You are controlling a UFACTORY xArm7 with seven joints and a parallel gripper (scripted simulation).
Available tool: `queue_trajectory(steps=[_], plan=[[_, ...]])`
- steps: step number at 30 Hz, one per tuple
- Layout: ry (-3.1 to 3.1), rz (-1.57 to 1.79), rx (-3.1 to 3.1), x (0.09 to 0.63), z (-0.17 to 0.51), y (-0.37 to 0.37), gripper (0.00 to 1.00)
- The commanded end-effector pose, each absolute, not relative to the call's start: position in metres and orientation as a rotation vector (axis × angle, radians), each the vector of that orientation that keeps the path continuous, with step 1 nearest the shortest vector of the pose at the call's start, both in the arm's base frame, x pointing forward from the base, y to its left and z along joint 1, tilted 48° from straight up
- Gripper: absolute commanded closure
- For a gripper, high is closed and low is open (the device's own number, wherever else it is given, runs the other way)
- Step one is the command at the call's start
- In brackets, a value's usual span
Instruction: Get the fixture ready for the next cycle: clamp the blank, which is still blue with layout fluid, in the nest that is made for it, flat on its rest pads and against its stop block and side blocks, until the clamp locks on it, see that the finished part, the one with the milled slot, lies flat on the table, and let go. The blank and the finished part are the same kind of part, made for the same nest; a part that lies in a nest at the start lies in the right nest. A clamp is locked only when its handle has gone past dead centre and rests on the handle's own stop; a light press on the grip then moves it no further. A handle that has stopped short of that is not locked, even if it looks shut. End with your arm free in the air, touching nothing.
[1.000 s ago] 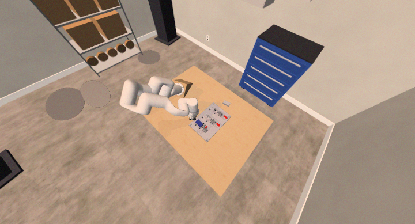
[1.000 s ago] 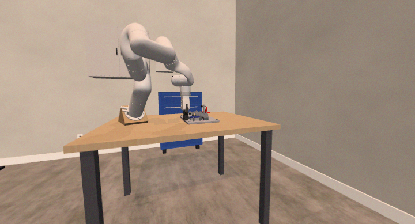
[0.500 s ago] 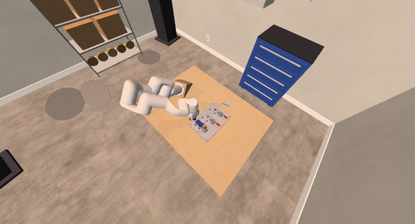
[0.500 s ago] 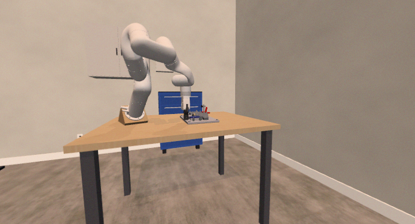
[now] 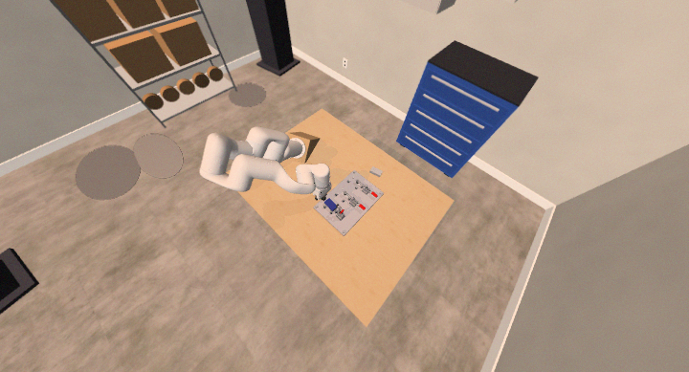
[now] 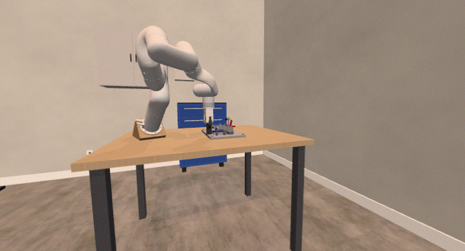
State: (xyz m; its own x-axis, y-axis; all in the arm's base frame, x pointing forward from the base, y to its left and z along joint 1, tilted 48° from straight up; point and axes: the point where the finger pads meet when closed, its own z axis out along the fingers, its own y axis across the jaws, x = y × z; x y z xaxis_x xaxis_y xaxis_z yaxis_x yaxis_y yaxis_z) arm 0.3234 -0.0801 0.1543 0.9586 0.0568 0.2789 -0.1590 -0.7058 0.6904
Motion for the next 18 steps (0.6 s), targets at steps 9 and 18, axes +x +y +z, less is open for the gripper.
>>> queue_trajectory(steps=[9,18], plan=[[-0.070,0.364,2.328,0.3281,0.1563,-0.0790,1.00],[-0.070,0.364,2.328,0.3282,0.1563,-0.0790,1.00]])
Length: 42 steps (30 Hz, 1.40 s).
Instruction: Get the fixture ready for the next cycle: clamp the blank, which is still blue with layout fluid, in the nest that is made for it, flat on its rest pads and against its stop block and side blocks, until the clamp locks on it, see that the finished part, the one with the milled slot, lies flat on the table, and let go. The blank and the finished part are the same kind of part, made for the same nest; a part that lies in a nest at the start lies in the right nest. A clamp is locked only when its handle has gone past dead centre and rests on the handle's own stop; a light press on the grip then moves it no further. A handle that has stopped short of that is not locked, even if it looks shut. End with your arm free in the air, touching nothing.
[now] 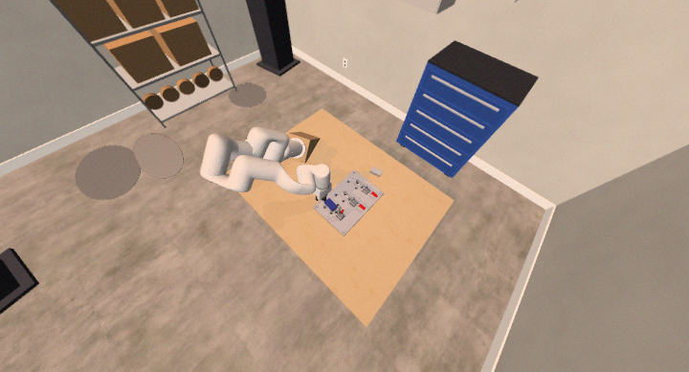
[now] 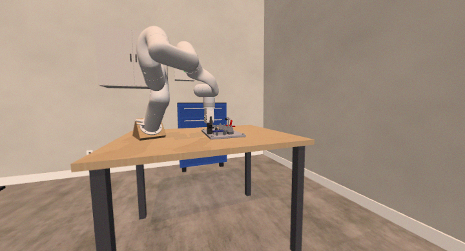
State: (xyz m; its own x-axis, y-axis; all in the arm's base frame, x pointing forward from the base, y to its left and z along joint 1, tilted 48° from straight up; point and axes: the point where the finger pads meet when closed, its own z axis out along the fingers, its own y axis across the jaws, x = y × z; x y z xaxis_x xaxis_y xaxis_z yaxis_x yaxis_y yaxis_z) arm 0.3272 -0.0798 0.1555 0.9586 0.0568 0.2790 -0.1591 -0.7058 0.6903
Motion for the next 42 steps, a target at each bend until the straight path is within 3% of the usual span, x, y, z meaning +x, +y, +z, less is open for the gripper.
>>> queue_trajectory(steps=[1,42], plan=[[-0.070,0.364,2.328,0.328,0.156,-0.079,1.00],[-0.070,0.364,2.328,0.339,0.160,-0.078,1.00]])
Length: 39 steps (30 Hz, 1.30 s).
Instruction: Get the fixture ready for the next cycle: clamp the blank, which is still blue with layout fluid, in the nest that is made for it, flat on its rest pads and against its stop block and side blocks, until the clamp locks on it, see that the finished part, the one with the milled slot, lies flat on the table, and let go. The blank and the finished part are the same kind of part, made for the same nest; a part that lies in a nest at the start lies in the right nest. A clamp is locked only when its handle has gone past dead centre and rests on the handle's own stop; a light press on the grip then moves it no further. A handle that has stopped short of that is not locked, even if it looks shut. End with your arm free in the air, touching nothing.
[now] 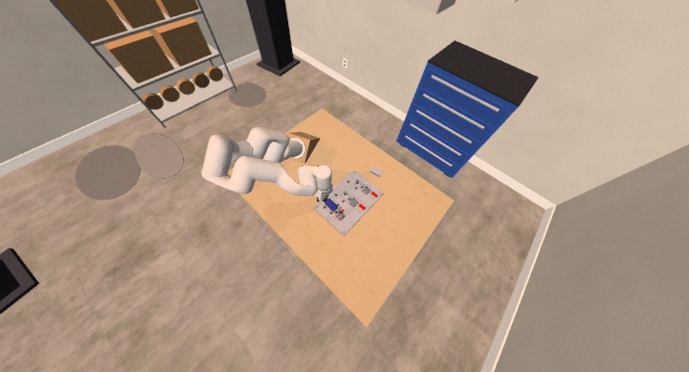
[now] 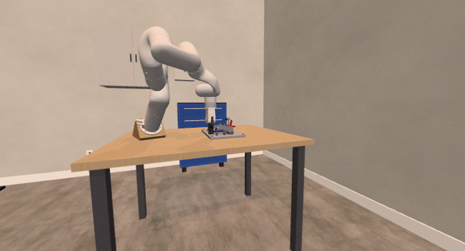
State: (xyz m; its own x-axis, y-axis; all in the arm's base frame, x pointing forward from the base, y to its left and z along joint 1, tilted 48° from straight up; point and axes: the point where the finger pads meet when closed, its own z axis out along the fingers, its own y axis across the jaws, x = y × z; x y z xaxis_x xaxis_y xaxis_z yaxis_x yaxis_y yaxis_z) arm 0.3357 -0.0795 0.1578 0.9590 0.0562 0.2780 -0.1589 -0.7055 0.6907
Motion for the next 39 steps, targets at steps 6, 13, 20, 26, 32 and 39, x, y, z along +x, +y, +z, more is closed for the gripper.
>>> queue_trajectory(steps=[6,13,20,26,32,39], plan=[[-0.070,0.364,2.328,0.340,0.160,-0.078,1.00],[-0.070,0.364,2.328,0.340,0.160,-0.078,1.00],[-0.070,0.364,2.328,0.341,0.160,-0.078,1.00],[-0.070,0.364,2.328,0.341,0.160,-0.078,1.00],[-0.070,0.364,2.328,0.341,0.160,-0.078,1.00],[-0.070,0.364,2.328,0.328,0.156,-0.079,1.00]])
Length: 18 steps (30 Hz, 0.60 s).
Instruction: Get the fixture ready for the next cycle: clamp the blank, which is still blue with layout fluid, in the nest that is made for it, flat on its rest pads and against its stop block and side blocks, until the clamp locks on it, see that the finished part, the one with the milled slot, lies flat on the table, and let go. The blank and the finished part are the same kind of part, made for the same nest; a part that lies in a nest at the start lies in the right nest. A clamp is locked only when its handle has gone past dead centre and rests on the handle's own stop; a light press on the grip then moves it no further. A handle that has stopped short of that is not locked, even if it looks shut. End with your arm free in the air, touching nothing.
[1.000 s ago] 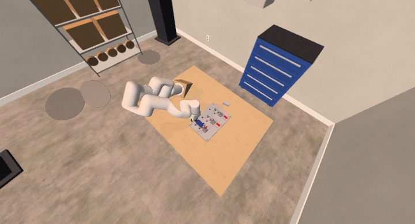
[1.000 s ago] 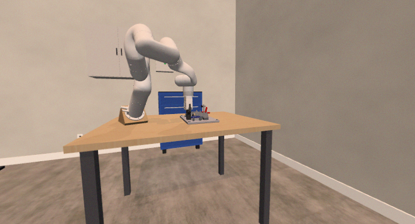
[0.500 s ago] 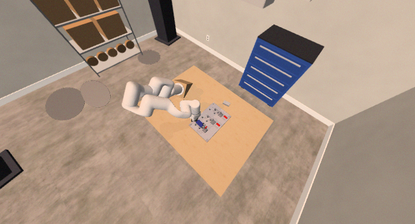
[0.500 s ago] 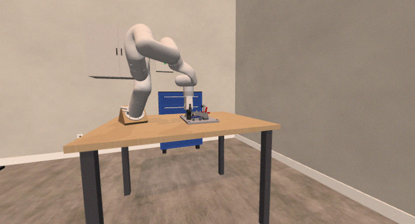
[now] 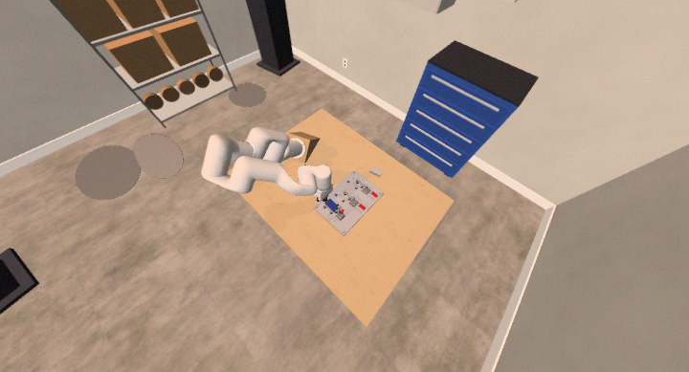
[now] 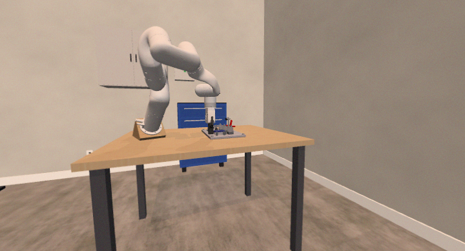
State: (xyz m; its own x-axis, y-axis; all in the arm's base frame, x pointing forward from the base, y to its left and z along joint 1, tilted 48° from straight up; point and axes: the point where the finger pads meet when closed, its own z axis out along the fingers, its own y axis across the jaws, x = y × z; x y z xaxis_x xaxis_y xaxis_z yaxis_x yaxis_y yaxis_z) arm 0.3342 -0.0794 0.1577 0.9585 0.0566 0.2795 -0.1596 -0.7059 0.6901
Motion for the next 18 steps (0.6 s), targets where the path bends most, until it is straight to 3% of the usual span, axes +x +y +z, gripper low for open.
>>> queue_trajectory(steps=[1,18], plan=[[-0.070,0.364,2.328,0.326,0.156,-0.079,1.00],[-0.070,0.364,2.328,0.315,0.175,-0.058,1.00]])
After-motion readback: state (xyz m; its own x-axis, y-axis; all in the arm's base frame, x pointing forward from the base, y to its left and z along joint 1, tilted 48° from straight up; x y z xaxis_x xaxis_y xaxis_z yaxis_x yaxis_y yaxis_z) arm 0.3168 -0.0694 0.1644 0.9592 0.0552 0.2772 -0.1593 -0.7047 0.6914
